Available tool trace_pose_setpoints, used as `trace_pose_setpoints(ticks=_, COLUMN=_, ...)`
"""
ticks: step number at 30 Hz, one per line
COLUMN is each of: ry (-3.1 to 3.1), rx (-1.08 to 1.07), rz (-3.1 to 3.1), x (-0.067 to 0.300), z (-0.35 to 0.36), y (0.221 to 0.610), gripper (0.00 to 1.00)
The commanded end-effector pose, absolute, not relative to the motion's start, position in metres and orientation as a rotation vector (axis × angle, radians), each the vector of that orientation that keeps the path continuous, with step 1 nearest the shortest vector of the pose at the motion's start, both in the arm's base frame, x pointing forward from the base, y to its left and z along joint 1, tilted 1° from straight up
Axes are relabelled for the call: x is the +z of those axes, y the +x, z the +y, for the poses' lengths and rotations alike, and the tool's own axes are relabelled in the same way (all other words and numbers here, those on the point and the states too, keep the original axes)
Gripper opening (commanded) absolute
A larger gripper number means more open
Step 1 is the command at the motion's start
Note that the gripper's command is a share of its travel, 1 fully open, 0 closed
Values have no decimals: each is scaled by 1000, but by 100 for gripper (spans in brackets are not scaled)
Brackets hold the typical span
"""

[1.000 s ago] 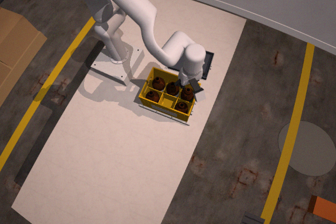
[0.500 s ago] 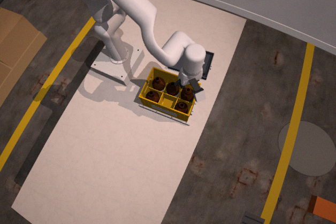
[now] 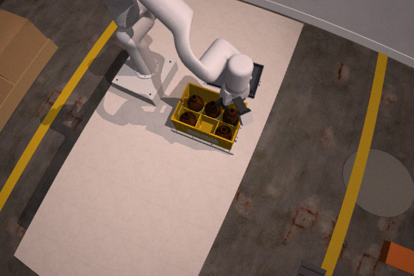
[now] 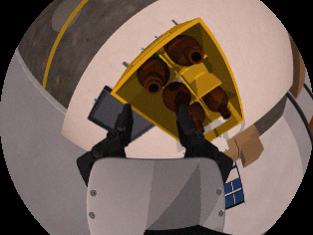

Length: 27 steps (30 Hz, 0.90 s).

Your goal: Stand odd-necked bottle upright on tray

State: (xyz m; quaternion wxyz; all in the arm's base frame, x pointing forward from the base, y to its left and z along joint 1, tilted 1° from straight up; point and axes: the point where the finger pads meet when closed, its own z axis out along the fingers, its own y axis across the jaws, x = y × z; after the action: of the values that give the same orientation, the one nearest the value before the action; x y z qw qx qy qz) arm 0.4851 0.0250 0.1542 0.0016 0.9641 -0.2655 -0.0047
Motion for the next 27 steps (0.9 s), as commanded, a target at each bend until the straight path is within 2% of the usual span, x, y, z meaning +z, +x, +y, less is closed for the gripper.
trace_pose_setpoints(ticks=1, ry=3027, rx=-8, rz=-834, x=155, z=25, y=486, gripper=65)
trace_pose_setpoints(ticks=27, ry=3027, rx=-9, rz=-834, x=129, z=26, y=487, gripper=65)
